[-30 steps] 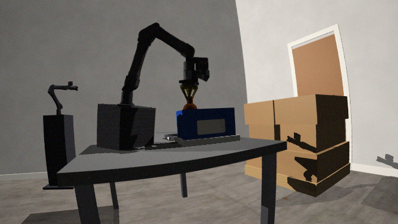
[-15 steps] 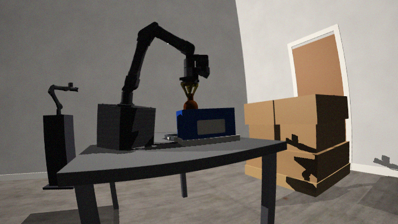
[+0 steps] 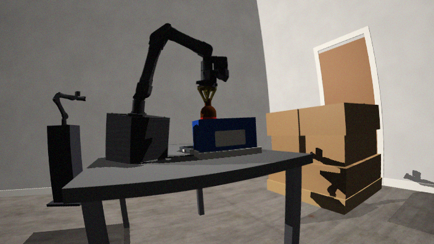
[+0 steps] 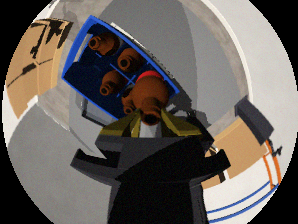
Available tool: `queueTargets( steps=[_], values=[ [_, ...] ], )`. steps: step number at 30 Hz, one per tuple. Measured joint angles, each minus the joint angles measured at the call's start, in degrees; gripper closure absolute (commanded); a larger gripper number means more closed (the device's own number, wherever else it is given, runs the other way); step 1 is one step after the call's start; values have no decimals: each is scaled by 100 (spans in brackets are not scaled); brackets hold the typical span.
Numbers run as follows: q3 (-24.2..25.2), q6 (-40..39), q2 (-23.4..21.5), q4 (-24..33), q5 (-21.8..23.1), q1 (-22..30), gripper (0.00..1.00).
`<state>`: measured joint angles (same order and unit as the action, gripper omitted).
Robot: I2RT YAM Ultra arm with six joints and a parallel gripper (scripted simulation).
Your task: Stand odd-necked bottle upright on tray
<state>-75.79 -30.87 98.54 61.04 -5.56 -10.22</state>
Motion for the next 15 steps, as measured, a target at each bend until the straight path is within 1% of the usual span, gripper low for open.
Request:
queueTargets(
  steps=[9, 15],
  values=[
    [-136, -13, 2, 166, -4, 15, 100],
    [-175, -31, 7, -72, -4, 13, 100]
  ],
)
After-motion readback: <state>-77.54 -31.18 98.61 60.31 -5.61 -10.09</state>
